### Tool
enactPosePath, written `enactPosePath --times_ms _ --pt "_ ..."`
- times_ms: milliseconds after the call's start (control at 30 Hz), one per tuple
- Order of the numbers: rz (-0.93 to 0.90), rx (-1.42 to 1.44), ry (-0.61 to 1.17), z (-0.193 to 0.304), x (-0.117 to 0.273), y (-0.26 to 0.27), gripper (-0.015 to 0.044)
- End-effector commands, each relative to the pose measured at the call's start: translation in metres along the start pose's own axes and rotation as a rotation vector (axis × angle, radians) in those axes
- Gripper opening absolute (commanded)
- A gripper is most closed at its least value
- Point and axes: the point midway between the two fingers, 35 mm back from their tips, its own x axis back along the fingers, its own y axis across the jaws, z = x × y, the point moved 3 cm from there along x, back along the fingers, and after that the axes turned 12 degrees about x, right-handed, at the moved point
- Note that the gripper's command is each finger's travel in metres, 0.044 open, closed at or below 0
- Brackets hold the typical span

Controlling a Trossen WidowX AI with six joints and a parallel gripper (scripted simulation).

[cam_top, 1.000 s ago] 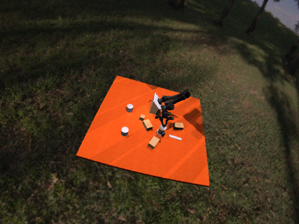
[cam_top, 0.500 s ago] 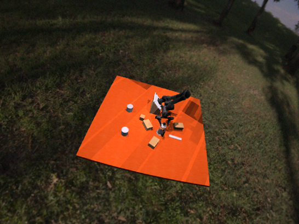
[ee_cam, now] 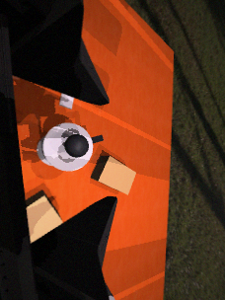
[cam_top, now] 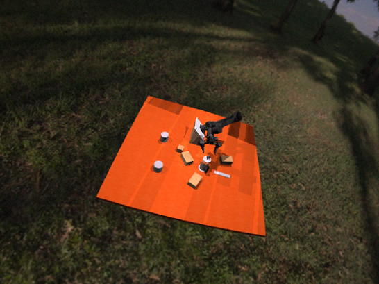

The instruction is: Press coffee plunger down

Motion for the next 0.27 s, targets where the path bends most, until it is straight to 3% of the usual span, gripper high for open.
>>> enactPosePath --times_ms 0,233 --pt "-0.007 0.017 -0.016 -0.0223 0.0215 0.0036 0.044" --pt "-0.01 0.018 -0.017 -0.0222 0.0207 0.0041 0.044"
